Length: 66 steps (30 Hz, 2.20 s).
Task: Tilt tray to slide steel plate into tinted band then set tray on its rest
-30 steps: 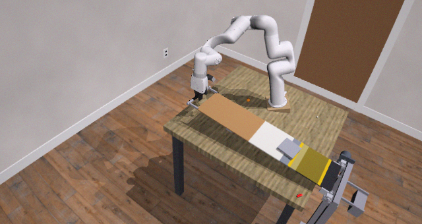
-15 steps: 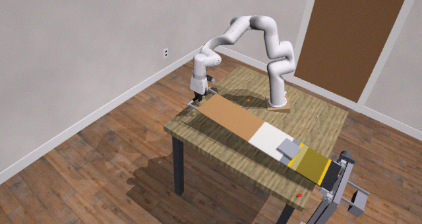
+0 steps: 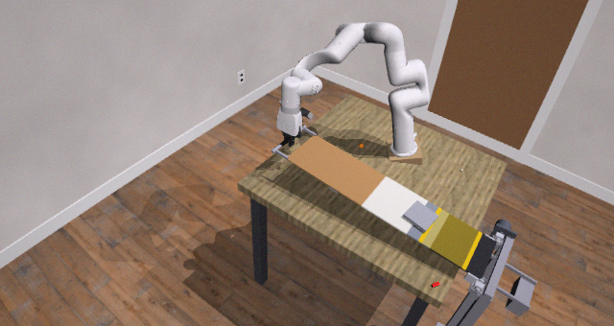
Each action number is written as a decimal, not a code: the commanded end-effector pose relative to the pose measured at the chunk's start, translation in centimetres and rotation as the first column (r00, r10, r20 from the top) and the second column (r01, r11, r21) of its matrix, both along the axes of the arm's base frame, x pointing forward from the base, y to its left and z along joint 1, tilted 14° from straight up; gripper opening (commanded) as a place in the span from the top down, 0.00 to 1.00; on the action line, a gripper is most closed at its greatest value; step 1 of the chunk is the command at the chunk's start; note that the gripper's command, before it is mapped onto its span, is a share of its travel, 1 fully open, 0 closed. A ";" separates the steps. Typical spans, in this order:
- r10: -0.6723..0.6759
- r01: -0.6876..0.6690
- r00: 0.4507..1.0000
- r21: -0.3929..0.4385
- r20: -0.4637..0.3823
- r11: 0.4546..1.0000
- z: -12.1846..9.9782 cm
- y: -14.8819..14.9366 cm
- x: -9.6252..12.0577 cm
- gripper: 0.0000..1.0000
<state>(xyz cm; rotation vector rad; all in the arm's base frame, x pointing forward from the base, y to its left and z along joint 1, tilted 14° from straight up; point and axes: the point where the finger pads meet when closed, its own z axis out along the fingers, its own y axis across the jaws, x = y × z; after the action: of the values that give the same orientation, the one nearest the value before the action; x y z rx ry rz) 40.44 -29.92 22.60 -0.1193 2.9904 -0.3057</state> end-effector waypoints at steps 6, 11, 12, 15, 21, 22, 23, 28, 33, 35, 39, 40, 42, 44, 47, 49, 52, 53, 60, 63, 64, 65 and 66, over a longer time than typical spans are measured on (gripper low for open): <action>0.000 0.000 1.000 -0.002 0.002 1.000 7.5 2.7 -1.1 1.00; 0.000 0.000 1.000 -0.002 0.002 1.000 0.9 0.2 -0.1 1.00; 0.000 0.000 1.000 -0.002 0.002 1.000 0.5 0.1 0.0 1.00; 0.000 0.000 1.000 -0.002 0.002 1.000 0.5 0.1 0.0 1.00; 0.000 0.000 1.000 -0.002 0.002 1.000 -0.5 -0.2 0.2 1.00; 0.000 0.000 1.000 -0.002 0.002 1.000 -0.5 -0.2 0.2 1.00; 0.000 0.000 1.000 -0.002 0.002 1.000 -0.5 -0.2 0.2 1.00; 0.000 0.000 1.000 -0.002 0.002 1.000 -0.7 -0.3 0.2 1.00; 0.000 0.000 1.000 -0.002 0.002 1.000 -0.8 -0.3 0.2 1.00; 0.000 0.000 1.000 -0.002 0.002 1.000 -0.2 -0.1 0.1 1.00; 0.000 0.000 1.000 -0.002 0.002 1.000 0.3 0.0 0.0 1.00; 0.000 0.000 1.000 -0.002 0.002 1.000 0.4 0.1 0.0 1.00; 0.000 0.000 1.000 -0.002 0.002 1.000 0.7 0.1 0.0 1.00; 0.000 0.000 1.000 -0.002 0.002 1.000 0.9 0.2 0.0 1.00; 0.000 0.000 1.000 -0.002 0.002 1.000 1.3 0.3 -0.1 1.00; 0.000 0.000 1.000 -0.002 0.002 1.000 1.5 0.4 -0.1 1.00; 0.000 0.000 1.000 -0.002 0.002 1.000 2.1 0.6 -0.2 1.00; 0.000 0.000 1.000 -0.002 0.002 1.000 2.1 0.6 -0.2 1.00; 0.000 0.000 1.000 -0.002 0.002 1.000 2.3 0.7 -0.3 1.00; 0.000 0.000 1.000 -0.002 0.002 1.000 2.5 0.7 -0.3 1.00; 0.000 0.000 1.000 -0.002 0.002 1.000 2.5 0.8 -0.3 1.00; 0.000 0.000 1.000 -0.002 0.002 1.000 2.5 0.8 -0.3 1.00; 0.000 0.000 1.000 -0.002 0.002 1.000 2.6 0.8 -0.3 1.00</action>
<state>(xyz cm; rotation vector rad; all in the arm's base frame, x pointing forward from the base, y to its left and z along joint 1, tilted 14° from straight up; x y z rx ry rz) 40.07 -29.16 24.90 -0.1193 2.9905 -0.3061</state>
